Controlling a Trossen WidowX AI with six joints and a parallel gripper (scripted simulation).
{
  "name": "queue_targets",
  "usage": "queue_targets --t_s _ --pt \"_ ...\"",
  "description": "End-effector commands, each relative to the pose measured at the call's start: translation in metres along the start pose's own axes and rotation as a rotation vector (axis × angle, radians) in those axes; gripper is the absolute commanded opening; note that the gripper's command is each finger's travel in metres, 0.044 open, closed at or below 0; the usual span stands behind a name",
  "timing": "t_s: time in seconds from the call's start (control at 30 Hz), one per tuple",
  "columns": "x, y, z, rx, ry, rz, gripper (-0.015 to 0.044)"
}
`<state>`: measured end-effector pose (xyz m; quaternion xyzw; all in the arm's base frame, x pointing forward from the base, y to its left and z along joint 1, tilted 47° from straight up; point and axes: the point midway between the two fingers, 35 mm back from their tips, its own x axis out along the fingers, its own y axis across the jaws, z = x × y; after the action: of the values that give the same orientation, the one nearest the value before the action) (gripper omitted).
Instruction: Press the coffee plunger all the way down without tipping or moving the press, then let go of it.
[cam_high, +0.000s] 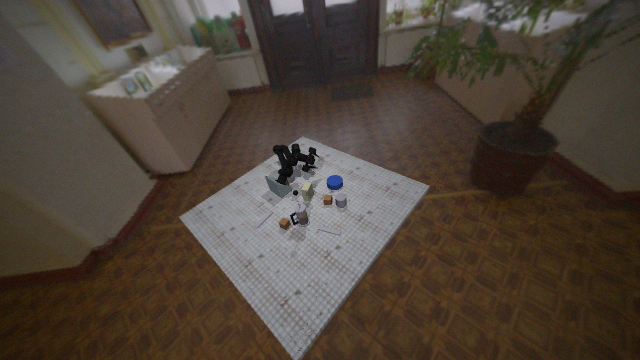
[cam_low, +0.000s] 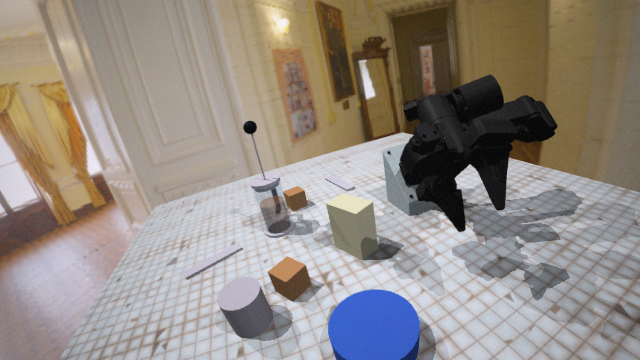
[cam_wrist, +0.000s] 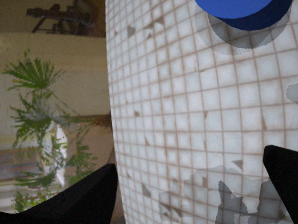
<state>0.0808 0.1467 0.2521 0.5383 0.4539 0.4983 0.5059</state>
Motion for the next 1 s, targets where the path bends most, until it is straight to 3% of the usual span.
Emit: queue_targets --t_s 0.0,0.13,0.4,0.6,0.83,0.97 --pt "0.000 0.001 0.002 -0.003 -0.007 0.002 0.0426" --pt "-0.003 0.012 0.027 -0.041 -0.087 0.024 0.0440" --pt "-0.041 0.042 0.137 -0.064 -0.462 0.062 0.0440" --pt "-0.062 0.045 0.171 -0.103 -0.601 0.040 0.0440" --pt "-0.118 0.039 0.240 -0.180 -0.863 -0.089 0.0440" --pt "-0.162 0.020 0.272 -0.227 -0.945 -0.261 0.0440"
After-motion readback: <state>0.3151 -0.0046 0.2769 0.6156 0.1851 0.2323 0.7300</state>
